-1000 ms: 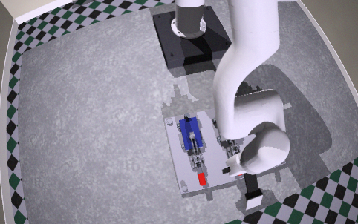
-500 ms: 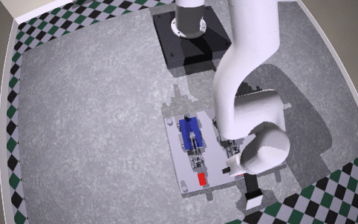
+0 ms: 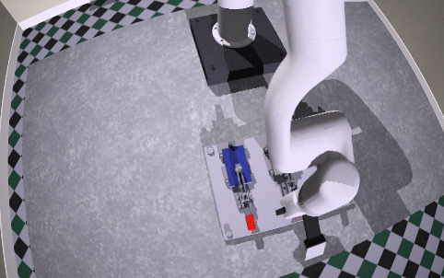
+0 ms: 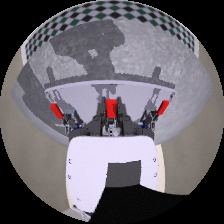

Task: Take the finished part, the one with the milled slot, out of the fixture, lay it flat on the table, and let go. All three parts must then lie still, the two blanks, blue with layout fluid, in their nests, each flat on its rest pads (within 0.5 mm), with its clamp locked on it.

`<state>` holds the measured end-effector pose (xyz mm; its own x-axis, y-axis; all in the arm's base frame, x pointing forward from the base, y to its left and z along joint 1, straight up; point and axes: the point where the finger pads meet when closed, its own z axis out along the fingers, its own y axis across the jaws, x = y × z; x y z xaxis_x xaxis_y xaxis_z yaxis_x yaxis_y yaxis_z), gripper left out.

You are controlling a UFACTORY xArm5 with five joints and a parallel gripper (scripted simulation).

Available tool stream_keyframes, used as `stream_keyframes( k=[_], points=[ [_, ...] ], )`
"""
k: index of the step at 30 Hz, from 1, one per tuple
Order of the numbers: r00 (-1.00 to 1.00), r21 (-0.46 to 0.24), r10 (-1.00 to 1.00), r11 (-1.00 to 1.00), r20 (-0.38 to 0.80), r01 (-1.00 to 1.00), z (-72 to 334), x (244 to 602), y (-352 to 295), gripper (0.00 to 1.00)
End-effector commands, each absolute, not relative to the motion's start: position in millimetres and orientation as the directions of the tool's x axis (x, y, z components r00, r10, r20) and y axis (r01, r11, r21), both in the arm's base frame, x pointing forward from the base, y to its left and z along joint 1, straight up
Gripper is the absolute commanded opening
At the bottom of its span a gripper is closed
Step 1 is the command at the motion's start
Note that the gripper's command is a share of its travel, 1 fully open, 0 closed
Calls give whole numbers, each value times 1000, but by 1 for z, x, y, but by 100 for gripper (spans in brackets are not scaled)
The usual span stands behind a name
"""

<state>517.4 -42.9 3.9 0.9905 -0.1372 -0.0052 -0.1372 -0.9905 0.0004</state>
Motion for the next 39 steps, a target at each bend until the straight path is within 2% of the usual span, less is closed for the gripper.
stream_keyframes(
  k=[1,39],
  points=[
    [991,0,-137,-991,-1,-137,6,519,-43,0],
    [991,0,-137,-991,-1,-137,22,510,-42,0]
  ],
)
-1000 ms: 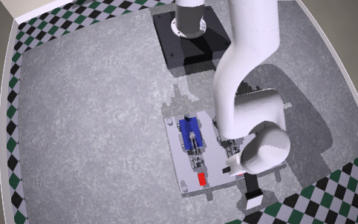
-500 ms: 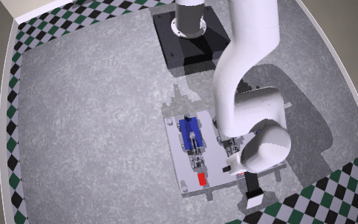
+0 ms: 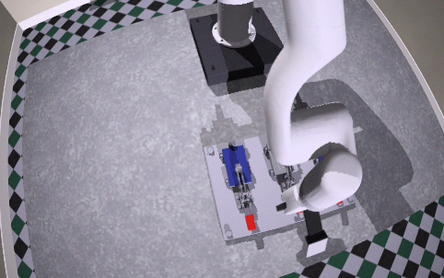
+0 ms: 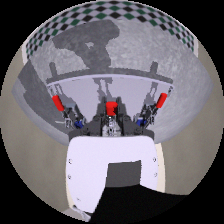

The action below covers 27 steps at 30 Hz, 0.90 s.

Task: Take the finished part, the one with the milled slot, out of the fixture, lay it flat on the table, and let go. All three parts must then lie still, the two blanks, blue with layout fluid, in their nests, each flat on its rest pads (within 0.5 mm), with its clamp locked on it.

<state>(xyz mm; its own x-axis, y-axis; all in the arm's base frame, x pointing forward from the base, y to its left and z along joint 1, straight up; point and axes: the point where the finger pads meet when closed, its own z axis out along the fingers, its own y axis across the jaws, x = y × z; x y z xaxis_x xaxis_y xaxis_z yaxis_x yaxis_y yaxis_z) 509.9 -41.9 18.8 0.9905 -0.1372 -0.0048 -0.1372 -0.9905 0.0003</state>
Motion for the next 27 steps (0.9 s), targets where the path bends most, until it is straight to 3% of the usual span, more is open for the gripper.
stream_keyframes(
  k=[1,27],
  points=[
    [991,0,-137,-991,-1,-137,23,509,-42,0],
    [991,0,-137,-991,-1,-137,35,492,-39,0]
  ],
)
